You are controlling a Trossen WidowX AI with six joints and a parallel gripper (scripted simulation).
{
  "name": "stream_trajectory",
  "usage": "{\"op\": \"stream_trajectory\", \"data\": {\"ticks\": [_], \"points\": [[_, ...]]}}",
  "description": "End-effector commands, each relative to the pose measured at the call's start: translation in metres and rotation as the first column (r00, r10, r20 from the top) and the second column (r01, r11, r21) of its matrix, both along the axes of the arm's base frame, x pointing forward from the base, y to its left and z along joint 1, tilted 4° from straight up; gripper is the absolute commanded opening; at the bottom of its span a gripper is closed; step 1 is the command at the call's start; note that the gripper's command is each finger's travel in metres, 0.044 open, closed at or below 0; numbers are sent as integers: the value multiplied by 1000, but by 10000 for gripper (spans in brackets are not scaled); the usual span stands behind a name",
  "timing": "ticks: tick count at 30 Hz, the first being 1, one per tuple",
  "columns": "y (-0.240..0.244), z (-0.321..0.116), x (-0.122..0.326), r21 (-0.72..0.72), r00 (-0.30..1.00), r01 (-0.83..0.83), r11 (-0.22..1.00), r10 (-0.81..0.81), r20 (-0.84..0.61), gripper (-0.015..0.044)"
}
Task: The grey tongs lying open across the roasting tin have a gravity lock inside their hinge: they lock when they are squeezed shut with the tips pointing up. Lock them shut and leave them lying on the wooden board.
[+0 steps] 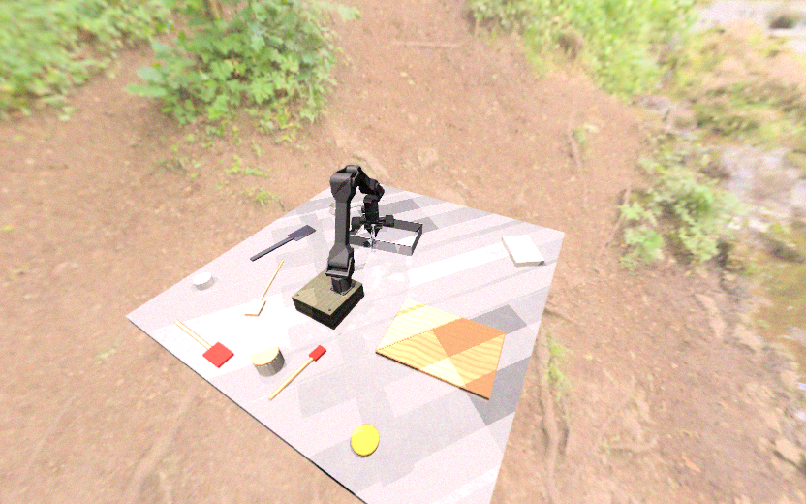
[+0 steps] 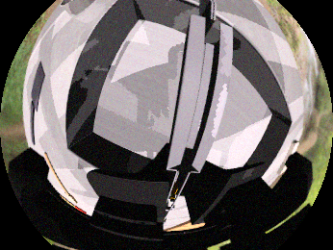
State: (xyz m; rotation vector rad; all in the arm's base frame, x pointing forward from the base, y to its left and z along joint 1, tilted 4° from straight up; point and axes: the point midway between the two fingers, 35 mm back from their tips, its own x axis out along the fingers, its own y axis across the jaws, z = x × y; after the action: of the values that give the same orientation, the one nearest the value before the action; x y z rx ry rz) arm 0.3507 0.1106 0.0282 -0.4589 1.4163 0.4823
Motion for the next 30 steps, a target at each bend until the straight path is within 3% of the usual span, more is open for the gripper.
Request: {"op": "stream_trajectory", "data": {"ticks": [1, 6, 12, 19, 30], "points": [[0, 1, 0, 0, 1000, 0, 1000, 0, 2, -38], [0, 1, 0, 0, 1000, 0, 1000, 0, 2, -150], [0, 8, 1, 0, 1000, 0, 1000, 0, 2, -150], [-4, 96, -8, 3, 1000, 3, 1000, -3, 1, -150], [-4, 99, -9, 3, 1000, 4, 1000, -4, 1, -150]]}}
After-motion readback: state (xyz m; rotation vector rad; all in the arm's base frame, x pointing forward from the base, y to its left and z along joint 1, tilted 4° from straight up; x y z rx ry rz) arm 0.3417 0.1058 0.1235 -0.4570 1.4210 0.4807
